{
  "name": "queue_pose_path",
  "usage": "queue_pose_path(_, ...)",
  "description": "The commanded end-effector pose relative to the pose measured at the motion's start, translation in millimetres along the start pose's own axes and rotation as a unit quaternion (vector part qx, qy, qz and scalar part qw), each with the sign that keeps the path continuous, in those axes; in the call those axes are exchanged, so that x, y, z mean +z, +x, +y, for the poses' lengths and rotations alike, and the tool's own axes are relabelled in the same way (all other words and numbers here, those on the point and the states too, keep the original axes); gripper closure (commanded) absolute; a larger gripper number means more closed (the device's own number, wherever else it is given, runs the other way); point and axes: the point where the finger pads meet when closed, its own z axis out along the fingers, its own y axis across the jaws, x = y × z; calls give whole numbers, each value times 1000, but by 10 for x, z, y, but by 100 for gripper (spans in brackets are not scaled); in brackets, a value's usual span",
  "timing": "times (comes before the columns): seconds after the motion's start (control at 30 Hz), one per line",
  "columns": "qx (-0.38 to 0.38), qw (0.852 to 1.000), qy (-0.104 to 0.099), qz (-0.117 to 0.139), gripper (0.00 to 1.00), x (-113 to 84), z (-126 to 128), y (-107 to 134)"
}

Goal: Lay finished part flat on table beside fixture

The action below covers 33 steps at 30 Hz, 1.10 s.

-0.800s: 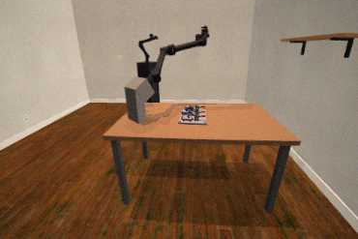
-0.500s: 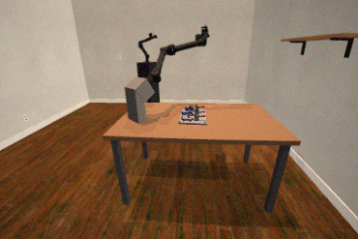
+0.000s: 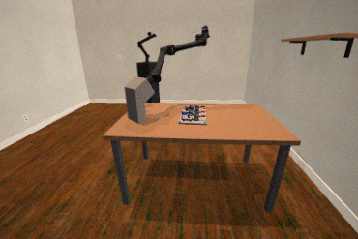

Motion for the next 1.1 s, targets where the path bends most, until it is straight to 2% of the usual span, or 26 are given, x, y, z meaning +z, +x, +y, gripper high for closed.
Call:
queue_pose_path(0.0,27,999,-4,18,0,-4,14,-3)
queue_pose_path(0.13,71,994,-21,79,0,-244,131,298)
queue_pose_path(0.23,121,981,-35,151,0,-581,270,617)
queue_pose_path(0.3,121,981,-35,151,0,-581,270,617)
queue_pose_path(0.33,128,975,-42,179,0,-733,286,749)
queue_pose_path(0.4,183,952,-45,243,0,-1101,451,970)
queue_pose_path(0.43,183,952,-45,243,0,-1101,451,970)
queue_pose_path(0.5,230,920,-47,313,0,-1563,588,1190)
queue_pose_path(0.53,229,921,-47,313,0,-1563,583,1192)
queue_pose_path(0.57,253,901,-45,350,0,-1829,659,1286)
queue_pose_path(0.6,244,903,-46,350,0,-1831,611,1305)
queue_pose_path(0.67,299,854,-38,425,0,-2430,801,1436)
queue_pose_path(0.7,300,853,-38,426,0,-2430,801,1436)
queue_pose_path(0.73,322,825,-31,464,0,-2760,870,1485)
queue_pose_path(0.77,322,825,-31,464,0,-2760,870,1485)
queue_pose_path(0.8,342,794,-23,502,0,-3107,935,1512)
queue_pose_path(0.87,342,794,-23,502,0,-3107,935,1512)
queue_pose_path(0.93,378,725,-1,575,0,-3840,1048,1498)
queue_pose_path(0.97,378,725,-1,575,0,-3840,1048,1498)
queue_pose_path(1.0,393,688,13,610,0,-4218,1094,1455)
queue_pose_path(1.03,393,688,13,610,0,-4218,1094,1455)
queue_pose_path(1.07,406,649,28,643,0,-4598,1132,1388)
